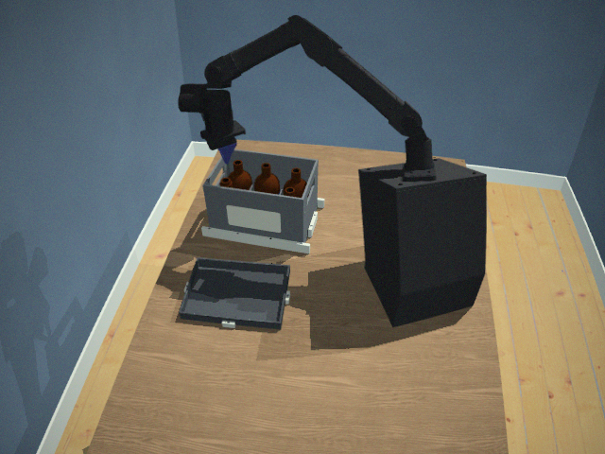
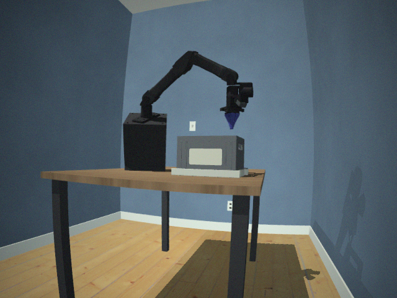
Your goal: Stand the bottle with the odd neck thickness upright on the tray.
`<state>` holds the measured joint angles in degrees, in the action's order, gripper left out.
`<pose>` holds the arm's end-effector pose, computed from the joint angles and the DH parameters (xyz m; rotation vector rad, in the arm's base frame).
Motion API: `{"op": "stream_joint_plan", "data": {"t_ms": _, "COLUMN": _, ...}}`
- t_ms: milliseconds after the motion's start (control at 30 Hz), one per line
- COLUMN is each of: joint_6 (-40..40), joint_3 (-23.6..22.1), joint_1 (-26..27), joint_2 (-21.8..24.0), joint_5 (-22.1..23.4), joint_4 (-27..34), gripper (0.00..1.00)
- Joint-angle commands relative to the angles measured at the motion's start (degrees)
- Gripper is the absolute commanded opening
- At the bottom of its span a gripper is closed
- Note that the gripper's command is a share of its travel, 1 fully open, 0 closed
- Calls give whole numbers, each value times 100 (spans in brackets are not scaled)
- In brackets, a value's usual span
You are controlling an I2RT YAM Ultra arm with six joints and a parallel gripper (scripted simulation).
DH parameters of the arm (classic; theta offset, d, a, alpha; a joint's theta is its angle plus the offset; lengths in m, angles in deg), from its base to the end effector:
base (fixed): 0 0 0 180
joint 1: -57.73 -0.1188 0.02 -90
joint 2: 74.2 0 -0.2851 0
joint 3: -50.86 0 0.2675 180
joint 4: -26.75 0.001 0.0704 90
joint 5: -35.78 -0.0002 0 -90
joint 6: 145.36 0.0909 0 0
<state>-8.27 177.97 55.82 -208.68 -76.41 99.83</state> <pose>0.5113 -0.0163 0.1354 1.1193 2.5707 -0.4031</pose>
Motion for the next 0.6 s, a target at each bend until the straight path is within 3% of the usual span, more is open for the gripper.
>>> {"op": "stream_joint_plan", "data": {"t_ms": 0, "joint_6": -74, "joint_3": -159, "joint_1": -34, "joint_2": 292, "joint_5": -46, "joint_4": -101, "gripper": 0}}
{"op": "stream_joint_plan", "data": {"t_ms": 33, "joint_6": -74, "joint_3": -159, "joint_1": -34, "joint_2": 292, "joint_5": -46, "joint_4": -101, "gripper": 0}}
{"op": "stream_joint_plan", "data": {"t_ms": 167, "joint_6": -235, "joint_3": -865, "joint_1": 204, "joint_2": 759, "joint_5": 23, "joint_4": -361, "gripper": 0}}
{"op": "stream_joint_plan", "data": {"t_ms": 533, "joint_6": -1010, "joint_3": -4203, "joint_1": 1001, "joint_2": 2974, "joint_5": 185, "joint_4": -1652, "gripper": 0}}
{"op": "stream_joint_plan", "data": {"t_ms": 567, "joint_6": -1010, "joint_3": -4203, "joint_1": 1001, "joint_2": 2974, "joint_5": 185, "joint_4": -1652, "gripper": 0}}
